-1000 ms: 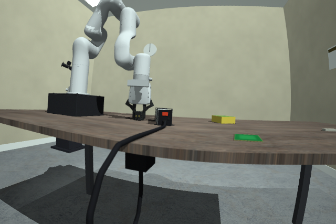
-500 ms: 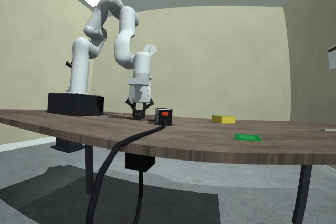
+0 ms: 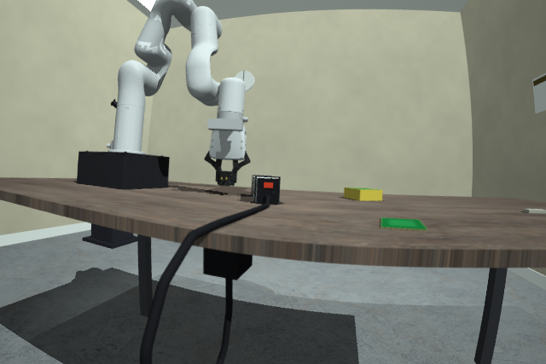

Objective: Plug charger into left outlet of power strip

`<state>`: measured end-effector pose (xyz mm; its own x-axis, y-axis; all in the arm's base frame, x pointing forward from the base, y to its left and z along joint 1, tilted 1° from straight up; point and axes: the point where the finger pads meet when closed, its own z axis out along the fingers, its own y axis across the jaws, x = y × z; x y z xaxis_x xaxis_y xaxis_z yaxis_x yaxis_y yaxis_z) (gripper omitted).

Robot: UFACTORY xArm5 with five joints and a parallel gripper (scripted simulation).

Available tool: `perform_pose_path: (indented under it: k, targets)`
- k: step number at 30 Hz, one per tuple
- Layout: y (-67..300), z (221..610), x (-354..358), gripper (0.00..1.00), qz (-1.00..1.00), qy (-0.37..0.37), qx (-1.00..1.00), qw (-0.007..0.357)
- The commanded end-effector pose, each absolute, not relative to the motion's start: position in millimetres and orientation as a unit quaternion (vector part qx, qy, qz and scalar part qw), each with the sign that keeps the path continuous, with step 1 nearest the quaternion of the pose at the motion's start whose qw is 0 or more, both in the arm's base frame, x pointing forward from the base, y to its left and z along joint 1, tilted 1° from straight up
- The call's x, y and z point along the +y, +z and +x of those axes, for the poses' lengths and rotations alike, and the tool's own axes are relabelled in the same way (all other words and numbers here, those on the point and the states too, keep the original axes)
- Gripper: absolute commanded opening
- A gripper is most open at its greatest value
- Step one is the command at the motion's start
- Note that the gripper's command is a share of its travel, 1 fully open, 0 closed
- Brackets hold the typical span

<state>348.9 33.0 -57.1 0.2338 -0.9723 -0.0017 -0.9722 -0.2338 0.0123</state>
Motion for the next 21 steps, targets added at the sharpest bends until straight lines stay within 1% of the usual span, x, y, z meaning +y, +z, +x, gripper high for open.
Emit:
perform_pose_path:
  k: [1, 8, 21]
  targets:
    - [-49.6, 350.3, 33.2, 0.00, 0.785, -0.003, -0.619, 0.003]
    - [-42.2, 350.4, 33.3, 0.00, 0.785, -0.003, -0.619, 0.003]
    - [-40.3, 350.4, 33.3, 0.00, 0.785, -0.003, -0.619, 0.003]
